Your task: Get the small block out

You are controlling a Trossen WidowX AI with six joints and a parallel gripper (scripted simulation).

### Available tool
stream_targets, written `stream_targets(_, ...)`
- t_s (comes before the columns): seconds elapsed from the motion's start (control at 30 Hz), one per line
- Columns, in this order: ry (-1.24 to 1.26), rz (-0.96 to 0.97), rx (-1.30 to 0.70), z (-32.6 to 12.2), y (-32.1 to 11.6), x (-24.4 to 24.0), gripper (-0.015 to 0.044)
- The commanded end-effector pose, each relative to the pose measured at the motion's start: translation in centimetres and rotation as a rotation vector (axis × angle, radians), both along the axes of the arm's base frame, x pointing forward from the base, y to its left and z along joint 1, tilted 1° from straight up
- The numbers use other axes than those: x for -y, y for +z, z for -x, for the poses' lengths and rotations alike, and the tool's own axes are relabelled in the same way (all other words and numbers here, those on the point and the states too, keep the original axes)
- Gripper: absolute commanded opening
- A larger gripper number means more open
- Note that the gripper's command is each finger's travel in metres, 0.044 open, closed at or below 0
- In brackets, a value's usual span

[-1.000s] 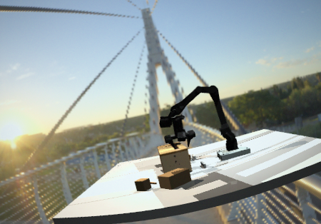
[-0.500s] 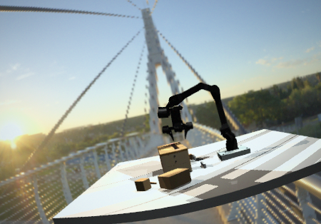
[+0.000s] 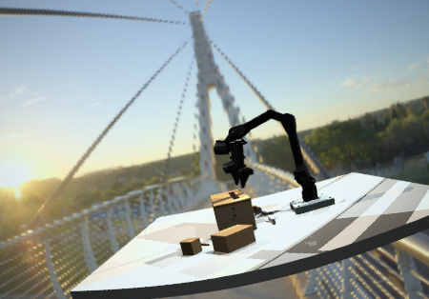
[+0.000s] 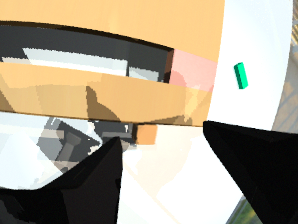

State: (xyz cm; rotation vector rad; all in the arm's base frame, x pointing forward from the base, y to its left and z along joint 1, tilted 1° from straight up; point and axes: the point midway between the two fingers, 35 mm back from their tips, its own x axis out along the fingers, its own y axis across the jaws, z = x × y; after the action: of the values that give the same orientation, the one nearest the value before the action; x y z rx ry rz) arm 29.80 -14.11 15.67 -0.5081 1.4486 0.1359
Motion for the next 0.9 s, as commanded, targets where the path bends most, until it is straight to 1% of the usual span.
stream_targets(0.0,-0.761,-0.202,0.209,0.8,0.6,1.1,0.0285)
stream_targets(0.13,-1.182,-0.317,0.285,1.2,0.7,1.7,0.0285)
stream_targets(0.53,-2.039,-0.562,0.378,2.3,0.9,2.8,0.0285)
stream_targets(0.87,-2.758,-0.758,0.368,3.1,1.2,3.6,0.0285)
